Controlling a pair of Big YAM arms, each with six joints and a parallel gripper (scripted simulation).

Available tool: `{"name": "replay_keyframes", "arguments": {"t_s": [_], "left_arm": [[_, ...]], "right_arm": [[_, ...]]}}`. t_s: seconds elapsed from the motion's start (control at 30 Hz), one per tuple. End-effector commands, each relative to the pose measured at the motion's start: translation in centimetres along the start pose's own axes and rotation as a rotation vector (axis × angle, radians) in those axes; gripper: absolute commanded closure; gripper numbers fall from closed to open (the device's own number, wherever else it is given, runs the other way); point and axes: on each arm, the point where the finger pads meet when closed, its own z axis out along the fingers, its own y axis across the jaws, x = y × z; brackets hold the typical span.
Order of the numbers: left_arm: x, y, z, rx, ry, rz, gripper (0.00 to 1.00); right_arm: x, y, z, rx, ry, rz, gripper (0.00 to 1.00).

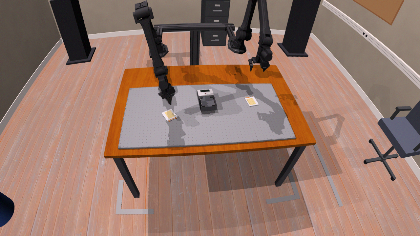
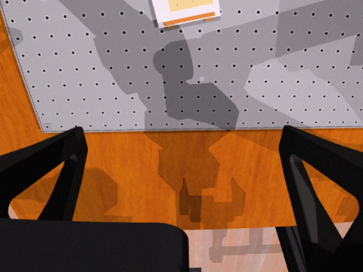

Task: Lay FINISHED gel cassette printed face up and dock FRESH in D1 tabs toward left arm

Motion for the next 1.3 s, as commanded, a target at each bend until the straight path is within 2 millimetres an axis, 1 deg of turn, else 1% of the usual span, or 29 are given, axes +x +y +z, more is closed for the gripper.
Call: {"name": "replay_keyframes", "arguments": {"t_s": [0.0, 0.13, 0.2, 0.43, 0.73, 0.97, 1.27], "left_arm": [[-1.7, 0.0, -1.3, -0.005, -0.033, -0.004, 0.00], [-1.7, 0.0, -1.3, -0.005, -0.033, -0.004, 0.00], [-1.7, 0.0, -1.3, -0.005, -0.033, -0.004, 0.00], [-1.7, 0.0, -1.3, -0.005, -0.033, -0.004, 0.00], [-1.7, 0.0, -1.3, -0.005, -0.033, -0.004, 0.00], [-1.7, 0.0, -1.3, -0.005, -0.033, -0.004, 0.00], [-1.7, 0.0, -1.3, -0.005, -0.033, -0.004, 0.00]], "right_arm": [[-0.8, 0.4, 0.2, -0.001, -0.024, -0.010, 1.00], [-0.8, 0.4, 0.2, -0.001, -0.024, -0.010, 1.00], [-0.4, 0.0, 0.5, 0.038, 0.002, -0.046, 1.00], [1.1, -1.3, 1.8, 0.038, 0.002, -0.046, 1.00], [1.1, -1.3, 1.8, 0.038, 0.002, -0.046, 1.00], [1.4, -2.2, 2.0, 0.047, 0.005, -0.046, 1.00], [1.4, -2.2, 2.0, 0.047, 0.005, -0.046, 1.00]]}}
